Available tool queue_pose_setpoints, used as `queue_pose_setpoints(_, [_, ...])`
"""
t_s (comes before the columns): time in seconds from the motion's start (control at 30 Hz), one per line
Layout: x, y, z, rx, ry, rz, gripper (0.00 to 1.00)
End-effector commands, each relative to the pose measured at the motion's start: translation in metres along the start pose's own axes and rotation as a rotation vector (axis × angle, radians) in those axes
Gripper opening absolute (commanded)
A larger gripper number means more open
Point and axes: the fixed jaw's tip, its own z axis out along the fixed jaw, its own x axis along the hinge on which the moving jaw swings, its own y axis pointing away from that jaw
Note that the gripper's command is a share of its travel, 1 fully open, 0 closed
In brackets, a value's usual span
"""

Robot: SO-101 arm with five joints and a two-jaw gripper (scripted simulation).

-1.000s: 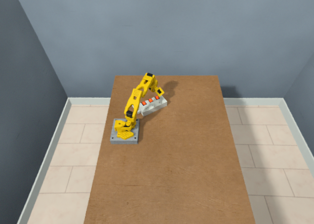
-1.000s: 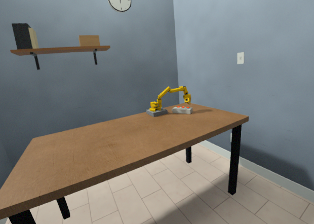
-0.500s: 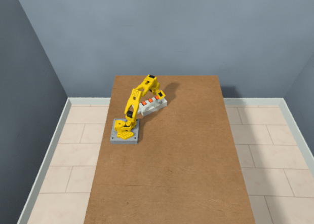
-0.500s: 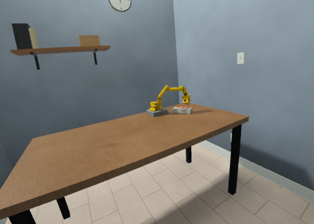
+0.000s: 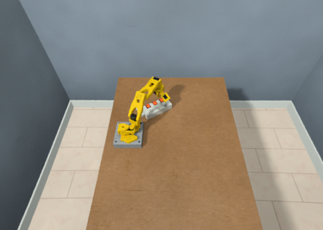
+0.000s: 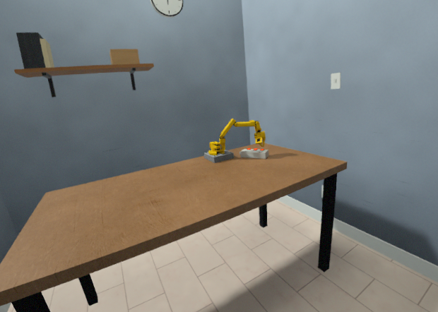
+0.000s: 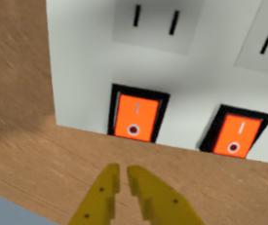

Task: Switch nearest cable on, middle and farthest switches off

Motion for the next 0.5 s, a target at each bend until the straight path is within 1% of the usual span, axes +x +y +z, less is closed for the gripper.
queue_pose_setpoints(0.0, [-0.0022, 0.0005, -0.0023, -0.006, 0.002, -0.001, 0.0])
queue_pose_setpoints(0.47, [-0.009, -0.0015, -0.0056, -0.008, -0.001, 0.018, 0.0])
